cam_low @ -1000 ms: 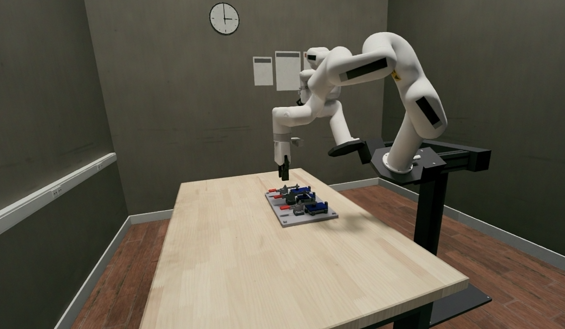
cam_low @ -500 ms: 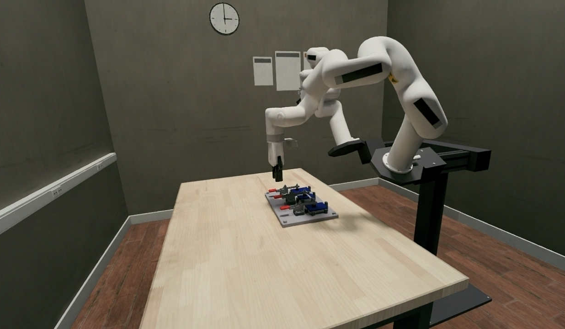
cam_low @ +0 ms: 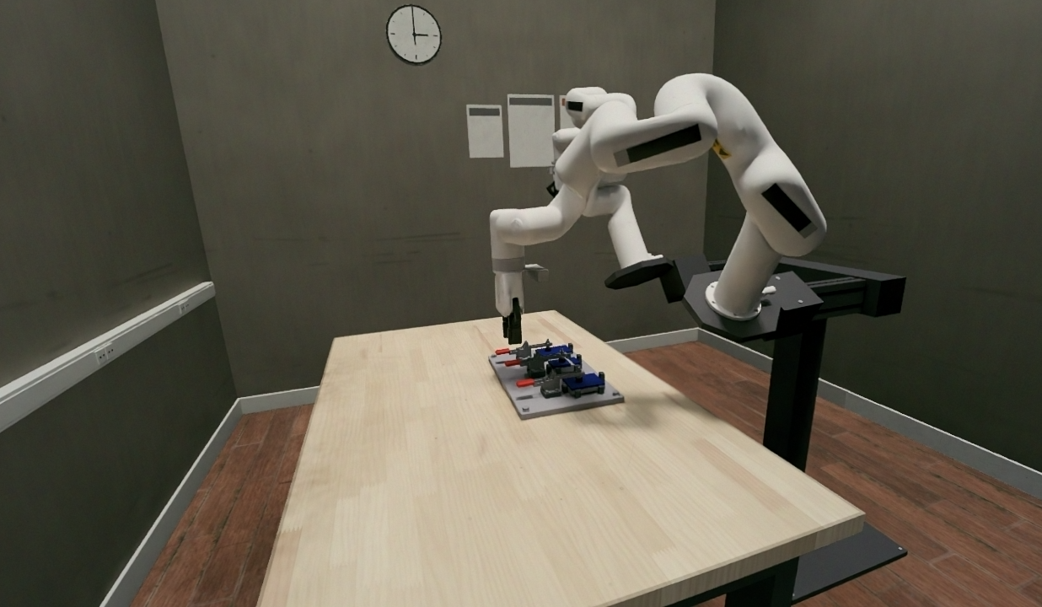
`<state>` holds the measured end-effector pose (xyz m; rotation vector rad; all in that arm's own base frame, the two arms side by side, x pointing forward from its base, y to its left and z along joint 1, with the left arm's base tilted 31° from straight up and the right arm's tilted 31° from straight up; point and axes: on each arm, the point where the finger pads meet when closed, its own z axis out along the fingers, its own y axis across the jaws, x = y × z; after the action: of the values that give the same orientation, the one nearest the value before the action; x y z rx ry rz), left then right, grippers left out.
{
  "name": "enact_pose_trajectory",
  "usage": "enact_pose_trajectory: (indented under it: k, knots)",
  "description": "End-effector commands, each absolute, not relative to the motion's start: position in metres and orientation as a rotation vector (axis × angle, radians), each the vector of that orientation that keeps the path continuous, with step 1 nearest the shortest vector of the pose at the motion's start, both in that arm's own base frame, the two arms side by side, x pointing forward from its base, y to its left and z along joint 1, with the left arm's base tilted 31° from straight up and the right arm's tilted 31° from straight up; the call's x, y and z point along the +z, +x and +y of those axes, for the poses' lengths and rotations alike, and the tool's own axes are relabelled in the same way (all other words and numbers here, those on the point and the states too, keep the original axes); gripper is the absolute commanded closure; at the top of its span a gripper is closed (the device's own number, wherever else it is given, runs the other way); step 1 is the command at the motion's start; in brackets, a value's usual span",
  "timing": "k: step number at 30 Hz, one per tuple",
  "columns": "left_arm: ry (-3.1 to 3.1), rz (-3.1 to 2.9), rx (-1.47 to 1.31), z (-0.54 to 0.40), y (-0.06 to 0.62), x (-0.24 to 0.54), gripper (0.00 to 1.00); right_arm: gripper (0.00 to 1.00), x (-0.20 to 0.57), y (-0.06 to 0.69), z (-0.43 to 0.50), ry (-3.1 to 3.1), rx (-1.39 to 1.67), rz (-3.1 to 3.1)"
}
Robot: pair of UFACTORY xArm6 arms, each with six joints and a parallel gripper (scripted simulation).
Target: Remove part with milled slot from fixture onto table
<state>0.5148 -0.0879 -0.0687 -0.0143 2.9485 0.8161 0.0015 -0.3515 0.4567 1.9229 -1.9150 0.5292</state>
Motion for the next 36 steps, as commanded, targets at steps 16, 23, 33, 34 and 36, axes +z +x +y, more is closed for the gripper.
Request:
enact_pose_trajectory:
  k: [16,23,33,34,36]
  knots:
    - [-0.014,2.944,0.812,-0.067,0.52,-0.105,0.52,0.0,0.459,0.001,-0.352,1.92,0.533,-1.912]
    - [-0.014,2.944,0.812,-0.067,0.52,-0.105,0.52,0.0,0.459,0.001,-0.352,1.92,0.533,-1.912]
    - [-0.014,2.944,0.812,-0.066,0.52,-0.105,0.52,0.0,0.459,0.001,-0.352,1.92,0.533,-1.912]
    - [-0.014,2.944,0.812,-0.066,0.52,-0.105,0.52,0.0,0.459,0.001,-0.352,1.92,0.533,-1.912]
    - [-0.014,2.944,0.812,-0.066,0.52,-0.106,0.52,0.0,0.459,0.001,-0.352,1.92,0.533,-1.912]
